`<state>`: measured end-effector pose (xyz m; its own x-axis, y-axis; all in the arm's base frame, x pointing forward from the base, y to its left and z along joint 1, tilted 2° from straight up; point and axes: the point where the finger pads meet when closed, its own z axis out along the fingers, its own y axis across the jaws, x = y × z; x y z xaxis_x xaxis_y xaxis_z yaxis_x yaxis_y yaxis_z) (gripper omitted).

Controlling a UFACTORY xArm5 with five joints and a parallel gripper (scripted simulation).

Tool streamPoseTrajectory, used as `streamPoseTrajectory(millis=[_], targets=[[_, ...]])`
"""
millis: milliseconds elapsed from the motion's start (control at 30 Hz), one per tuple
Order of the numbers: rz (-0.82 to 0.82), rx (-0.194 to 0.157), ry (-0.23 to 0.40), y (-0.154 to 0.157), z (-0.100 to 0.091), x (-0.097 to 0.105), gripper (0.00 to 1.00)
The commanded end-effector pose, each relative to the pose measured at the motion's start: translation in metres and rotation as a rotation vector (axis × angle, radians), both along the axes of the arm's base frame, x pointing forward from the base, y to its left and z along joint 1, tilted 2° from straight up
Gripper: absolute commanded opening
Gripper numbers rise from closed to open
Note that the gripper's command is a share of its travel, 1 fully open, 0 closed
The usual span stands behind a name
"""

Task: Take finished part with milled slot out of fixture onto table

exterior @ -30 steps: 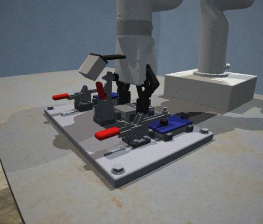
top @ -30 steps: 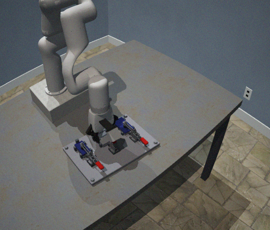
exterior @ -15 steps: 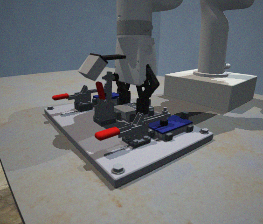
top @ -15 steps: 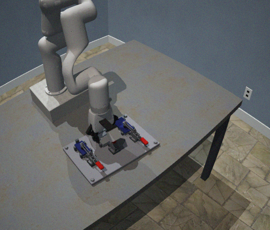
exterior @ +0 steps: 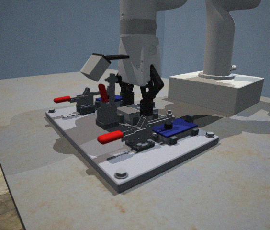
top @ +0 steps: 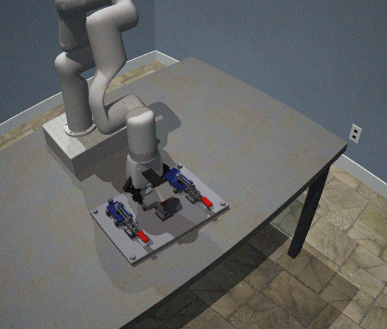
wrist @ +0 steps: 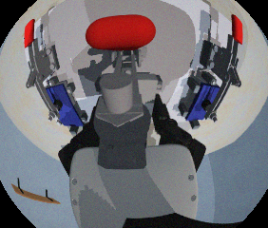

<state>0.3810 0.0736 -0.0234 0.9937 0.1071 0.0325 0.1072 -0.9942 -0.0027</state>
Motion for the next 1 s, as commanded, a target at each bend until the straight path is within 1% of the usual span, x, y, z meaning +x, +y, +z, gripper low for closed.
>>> streamPoseTrajectory(millis=[0,967], targets=[[0.000,0.001,-0.004,0.000,0.003,0.002,0.00],[0.000,0.001,-0.004,0.000,0.028,0.001,0.00]])
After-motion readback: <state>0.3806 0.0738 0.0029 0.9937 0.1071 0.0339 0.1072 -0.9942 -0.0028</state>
